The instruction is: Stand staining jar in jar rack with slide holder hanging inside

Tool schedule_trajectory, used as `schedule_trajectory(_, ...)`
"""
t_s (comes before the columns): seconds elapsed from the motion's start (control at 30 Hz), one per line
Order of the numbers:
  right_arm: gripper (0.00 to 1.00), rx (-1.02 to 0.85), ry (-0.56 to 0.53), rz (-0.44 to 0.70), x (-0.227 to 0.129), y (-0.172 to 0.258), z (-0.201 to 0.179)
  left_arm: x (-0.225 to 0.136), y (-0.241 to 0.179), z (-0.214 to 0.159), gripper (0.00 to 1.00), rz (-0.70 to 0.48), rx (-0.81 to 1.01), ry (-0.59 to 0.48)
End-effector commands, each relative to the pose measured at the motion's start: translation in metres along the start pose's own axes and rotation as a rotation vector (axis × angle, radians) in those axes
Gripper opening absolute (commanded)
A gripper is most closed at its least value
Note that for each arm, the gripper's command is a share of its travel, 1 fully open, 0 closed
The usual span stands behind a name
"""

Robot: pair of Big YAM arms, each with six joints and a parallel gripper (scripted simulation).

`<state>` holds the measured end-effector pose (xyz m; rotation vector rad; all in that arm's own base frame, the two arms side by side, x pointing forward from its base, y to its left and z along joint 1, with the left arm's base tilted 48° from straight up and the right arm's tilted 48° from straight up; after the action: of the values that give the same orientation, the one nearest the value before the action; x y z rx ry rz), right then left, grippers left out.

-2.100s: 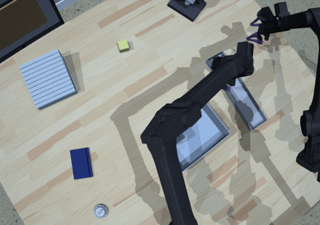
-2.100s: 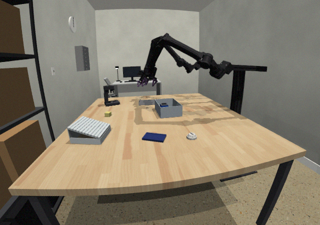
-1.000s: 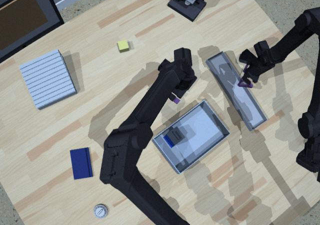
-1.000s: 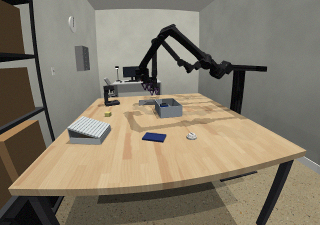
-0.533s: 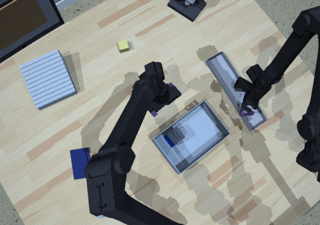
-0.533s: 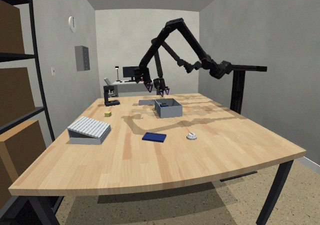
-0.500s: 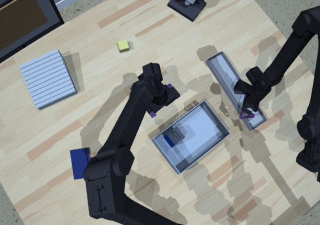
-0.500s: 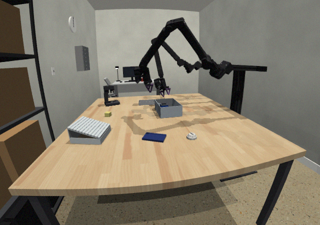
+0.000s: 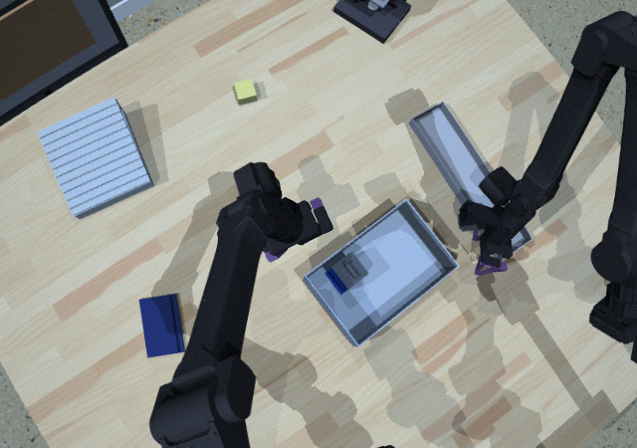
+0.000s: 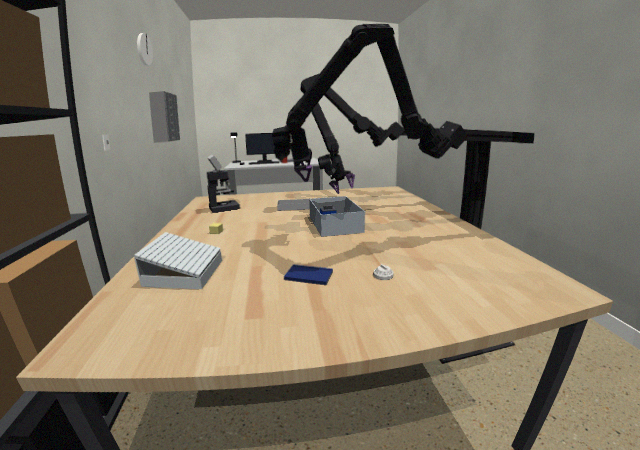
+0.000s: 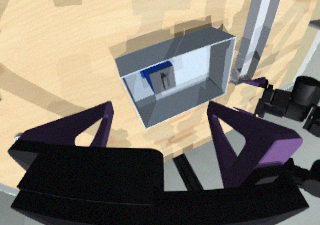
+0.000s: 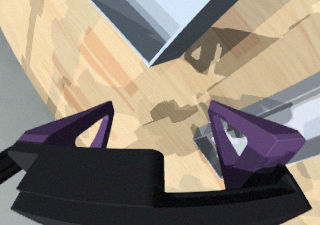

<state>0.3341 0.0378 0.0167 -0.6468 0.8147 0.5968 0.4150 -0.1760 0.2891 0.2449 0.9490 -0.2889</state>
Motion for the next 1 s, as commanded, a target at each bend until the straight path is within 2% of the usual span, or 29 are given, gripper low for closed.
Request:
schedule_trajectory(0.0, 1.00, -0.149, -0.050, -0.013, 0.003, 0.029, -0.001, -0.041, 0.026, -0.013, 1.00, -0.082, 0.169, -0.083)
schedule_trajectory(0.23, 1.00, -0.221, -0.095, -0.025, 0.004, 0.043, 0.007, -0.062, 0.039, -0.037, 1.00, -0.146, 0.294, -0.137)
schedule_trajectory(0.57, 1.00, -0.383, -0.185, 0.004, 0.021, 0.084, 0.053, -0.089, 0.049, -0.078, 1.00, -0.235, 0.472, -0.253)
schedule_trajectory(0.77, 1.00, -0.379, -0.189, 0.007, 0.026, 0.095, 0.067, -0.099, 0.051, -0.093, 1.00, -0.258, 0.546, -0.309)
schedule_trajectory(0.8, 1.00, -0.373, -0.193, -0.001, 0.027, 0.097, 0.072, -0.106, 0.053, -0.103, 1.00, -0.263, 0.611, -0.347)
schedule_trajectory(0.97, 1.00, -0.357, -0.245, -0.083, 0.019, 0.096, 0.109, -0.115, 0.051, -0.121, 1.00, -0.280, 0.689, -0.419)
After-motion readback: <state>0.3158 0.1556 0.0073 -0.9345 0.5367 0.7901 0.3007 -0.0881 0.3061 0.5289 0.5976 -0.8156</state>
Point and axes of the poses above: on each arm, the point where the finger pads meet when closed, its own x axis out along the fingers, its own y axis across the jaws, z = x × y, the point moved 6 cm from there along -x, back along the fingers, and after that the axes turned 2 degrees about x, right-handed, at the moved point
